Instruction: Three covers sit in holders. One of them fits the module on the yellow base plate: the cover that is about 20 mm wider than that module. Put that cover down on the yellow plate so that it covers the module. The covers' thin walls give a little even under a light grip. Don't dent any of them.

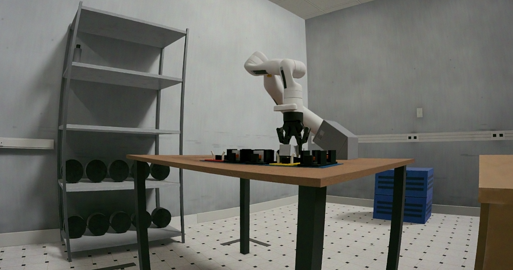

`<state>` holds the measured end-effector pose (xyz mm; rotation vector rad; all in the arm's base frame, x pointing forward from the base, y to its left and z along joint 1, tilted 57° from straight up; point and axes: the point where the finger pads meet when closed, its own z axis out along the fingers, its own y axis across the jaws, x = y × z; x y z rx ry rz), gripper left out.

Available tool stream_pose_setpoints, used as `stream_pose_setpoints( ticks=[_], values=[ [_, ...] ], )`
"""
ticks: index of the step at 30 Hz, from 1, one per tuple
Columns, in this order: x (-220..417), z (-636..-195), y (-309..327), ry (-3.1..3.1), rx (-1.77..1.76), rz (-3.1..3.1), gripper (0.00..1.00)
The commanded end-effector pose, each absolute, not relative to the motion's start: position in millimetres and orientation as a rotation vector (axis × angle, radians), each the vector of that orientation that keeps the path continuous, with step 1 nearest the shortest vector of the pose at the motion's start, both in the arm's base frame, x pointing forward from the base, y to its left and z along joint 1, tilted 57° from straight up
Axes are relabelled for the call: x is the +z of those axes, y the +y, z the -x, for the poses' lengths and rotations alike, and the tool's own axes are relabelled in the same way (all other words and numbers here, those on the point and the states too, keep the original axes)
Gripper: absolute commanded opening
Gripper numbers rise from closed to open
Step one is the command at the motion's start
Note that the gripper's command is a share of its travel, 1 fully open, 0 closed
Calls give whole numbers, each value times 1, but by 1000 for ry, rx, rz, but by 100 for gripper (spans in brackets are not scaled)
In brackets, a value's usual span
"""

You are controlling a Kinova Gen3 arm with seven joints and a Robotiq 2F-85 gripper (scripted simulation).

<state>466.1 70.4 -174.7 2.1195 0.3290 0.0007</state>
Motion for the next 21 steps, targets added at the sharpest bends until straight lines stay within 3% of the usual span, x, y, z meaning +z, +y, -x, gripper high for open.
stream_pose_setpoints(
  ticks=[1, 21],
  values=[
    [-175, -467, 70, 330, 3, -2121, 0],
    [-180, -468, 62, 330, 3, -2121, 0]
  ],
)
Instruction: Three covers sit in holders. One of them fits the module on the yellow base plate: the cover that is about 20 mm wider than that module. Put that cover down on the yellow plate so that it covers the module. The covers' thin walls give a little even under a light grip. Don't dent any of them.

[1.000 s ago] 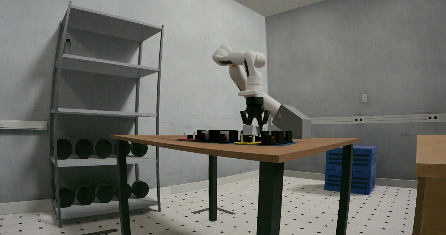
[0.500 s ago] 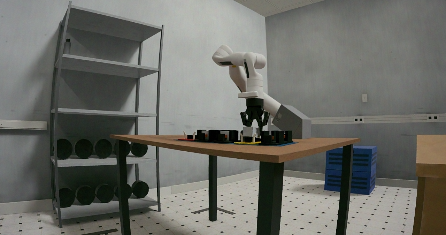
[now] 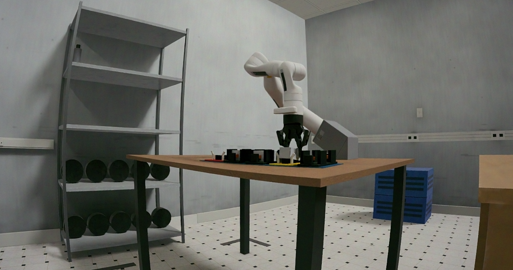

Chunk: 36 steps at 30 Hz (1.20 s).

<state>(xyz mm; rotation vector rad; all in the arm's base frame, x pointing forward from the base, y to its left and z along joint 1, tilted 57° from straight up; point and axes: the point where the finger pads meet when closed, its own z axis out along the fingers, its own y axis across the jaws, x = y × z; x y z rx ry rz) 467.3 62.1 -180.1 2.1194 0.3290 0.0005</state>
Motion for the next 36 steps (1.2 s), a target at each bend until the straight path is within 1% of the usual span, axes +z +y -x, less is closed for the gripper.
stream_pose_setpoints(
  ticks=[1, 36],
  values=[
    [-181, -468, 62, 330, 3, -2121, 0],
    [-186, -471, 55, 330, 3, -2121, 0]
  ],
)
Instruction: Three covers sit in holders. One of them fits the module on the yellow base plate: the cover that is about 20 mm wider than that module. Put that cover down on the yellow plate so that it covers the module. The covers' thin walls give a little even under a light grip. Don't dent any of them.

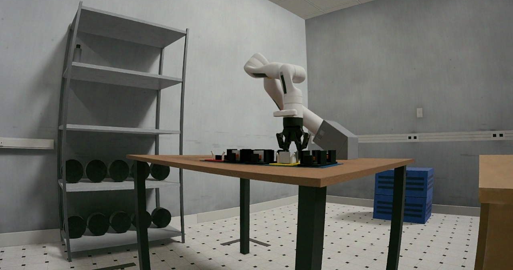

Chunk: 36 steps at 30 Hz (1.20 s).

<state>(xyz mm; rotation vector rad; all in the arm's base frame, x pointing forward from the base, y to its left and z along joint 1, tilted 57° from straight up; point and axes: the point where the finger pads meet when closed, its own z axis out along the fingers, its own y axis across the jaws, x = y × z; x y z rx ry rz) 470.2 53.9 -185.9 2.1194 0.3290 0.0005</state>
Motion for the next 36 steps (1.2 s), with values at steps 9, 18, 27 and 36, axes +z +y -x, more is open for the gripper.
stream_pose_setpoints(
  ticks=[9, 18, 27, 36],
  values=[
    [-186, -472, 54, 330, 3, -2121, 0],
    [-186, -471, 55, 330, 3, -2121, 0],
    [-186, -471, 55, 330, 3, -2121, 100],
    [-186, -471, 55, 330, 3, -2121, 100]
  ],
)
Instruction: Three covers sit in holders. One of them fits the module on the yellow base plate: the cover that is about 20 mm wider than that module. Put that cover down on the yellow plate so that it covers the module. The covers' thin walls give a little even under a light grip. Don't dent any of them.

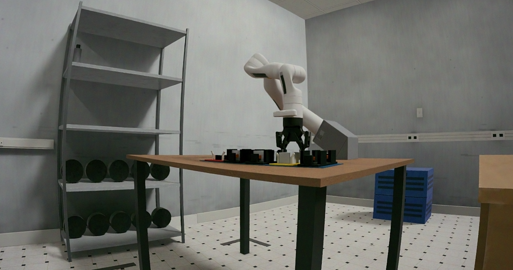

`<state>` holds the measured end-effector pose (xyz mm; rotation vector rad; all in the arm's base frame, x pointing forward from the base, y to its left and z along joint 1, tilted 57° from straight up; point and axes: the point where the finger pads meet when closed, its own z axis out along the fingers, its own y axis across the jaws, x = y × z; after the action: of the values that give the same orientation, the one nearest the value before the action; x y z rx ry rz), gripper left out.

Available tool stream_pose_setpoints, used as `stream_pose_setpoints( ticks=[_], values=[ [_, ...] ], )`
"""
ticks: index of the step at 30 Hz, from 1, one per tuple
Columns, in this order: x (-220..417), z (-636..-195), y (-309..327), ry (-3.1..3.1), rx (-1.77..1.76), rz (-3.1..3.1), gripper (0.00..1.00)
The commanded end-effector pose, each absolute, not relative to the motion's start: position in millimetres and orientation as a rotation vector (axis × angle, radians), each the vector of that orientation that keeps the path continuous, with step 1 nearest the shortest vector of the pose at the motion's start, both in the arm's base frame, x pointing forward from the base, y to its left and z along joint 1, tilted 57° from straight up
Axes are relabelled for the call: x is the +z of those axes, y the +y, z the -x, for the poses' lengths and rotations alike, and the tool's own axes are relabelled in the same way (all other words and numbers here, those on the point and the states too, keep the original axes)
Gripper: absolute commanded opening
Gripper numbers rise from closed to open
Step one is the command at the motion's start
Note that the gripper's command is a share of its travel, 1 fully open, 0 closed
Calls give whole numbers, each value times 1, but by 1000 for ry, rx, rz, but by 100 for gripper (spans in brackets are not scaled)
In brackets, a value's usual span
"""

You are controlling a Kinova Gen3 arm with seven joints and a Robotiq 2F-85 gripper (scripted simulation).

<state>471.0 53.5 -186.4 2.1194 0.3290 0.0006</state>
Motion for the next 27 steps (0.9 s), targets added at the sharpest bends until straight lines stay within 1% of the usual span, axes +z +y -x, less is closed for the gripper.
stream_pose_setpoints(
  ticks=[1, 24, 27],
  values=[
    [-186, -471, 55, 330, 3, -2121, 100],
    [-186, -471, 55, 330, 3, -2121, 100],
    [-176, -469, 70, 330, 3, -2121, 100]
  ],
)
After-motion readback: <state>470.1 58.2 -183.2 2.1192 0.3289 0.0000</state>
